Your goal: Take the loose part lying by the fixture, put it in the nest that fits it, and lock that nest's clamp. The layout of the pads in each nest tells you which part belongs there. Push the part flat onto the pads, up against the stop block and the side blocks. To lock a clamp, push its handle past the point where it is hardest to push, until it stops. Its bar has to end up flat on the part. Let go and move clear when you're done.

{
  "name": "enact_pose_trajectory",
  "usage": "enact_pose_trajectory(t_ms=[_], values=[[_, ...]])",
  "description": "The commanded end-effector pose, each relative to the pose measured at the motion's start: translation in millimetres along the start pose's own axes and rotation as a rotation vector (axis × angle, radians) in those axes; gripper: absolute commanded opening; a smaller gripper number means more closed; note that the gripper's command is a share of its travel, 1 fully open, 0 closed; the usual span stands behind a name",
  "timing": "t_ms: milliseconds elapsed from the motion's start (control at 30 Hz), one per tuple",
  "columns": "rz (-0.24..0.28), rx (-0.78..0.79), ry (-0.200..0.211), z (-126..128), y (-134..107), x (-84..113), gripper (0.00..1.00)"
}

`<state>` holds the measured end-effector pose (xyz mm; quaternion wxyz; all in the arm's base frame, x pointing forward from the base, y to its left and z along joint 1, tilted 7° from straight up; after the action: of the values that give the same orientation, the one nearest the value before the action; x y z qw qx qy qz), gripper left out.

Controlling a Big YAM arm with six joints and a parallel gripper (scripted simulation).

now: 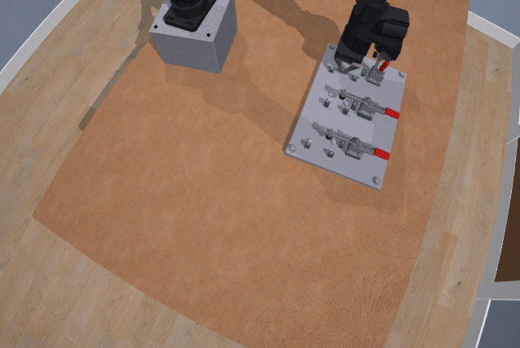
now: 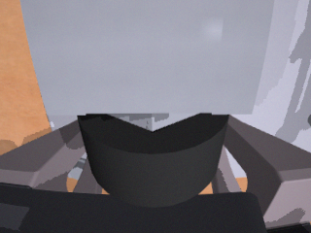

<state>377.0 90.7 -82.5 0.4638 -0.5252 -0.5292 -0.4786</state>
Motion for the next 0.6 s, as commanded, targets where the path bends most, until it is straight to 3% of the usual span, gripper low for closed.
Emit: enact_pose_trajectory(t_ms=[0,567], values=[[-0.012,-0.004,0.003,0.2,15.2,1.5,0.0],[-0.017,-0.004,0.004,0.9,17.3,2.6,0.0]])
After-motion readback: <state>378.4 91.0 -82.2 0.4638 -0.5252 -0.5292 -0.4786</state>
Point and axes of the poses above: the point where the finger pads meet when closed, its own x axis back along the fingers, its own z axis across the jaws, y = z × x, the point moved 5 cm from there along x, back along the fingers, and after that the axes turned 2 degrees about -x, right-handed, at the moved point
